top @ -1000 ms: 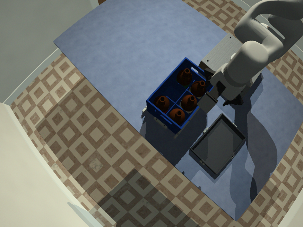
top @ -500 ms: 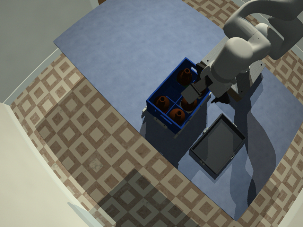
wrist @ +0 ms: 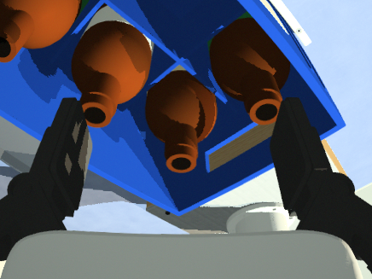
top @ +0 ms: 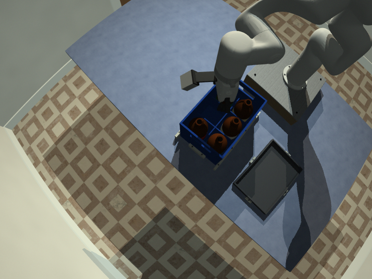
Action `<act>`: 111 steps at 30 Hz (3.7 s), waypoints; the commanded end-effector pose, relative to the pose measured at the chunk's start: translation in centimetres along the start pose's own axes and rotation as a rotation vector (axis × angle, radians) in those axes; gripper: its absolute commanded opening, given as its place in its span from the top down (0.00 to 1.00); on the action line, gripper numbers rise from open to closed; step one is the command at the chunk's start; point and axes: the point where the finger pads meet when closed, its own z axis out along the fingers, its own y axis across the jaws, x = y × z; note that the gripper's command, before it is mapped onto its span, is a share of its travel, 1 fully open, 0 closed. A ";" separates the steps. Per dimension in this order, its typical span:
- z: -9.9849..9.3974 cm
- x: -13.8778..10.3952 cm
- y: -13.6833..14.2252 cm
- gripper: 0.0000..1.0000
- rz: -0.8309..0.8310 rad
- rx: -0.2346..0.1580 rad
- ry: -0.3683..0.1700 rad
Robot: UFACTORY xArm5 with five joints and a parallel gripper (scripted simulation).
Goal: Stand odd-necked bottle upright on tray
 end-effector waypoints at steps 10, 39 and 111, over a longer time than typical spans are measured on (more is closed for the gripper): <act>0.0 0.4 0.1 1.00 0.012 0.001 0.004; 0.0 0.4 0.1 1.00 0.012 0.001 0.004; 2.1 0.4 0.0 0.35 0.012 0.001 0.003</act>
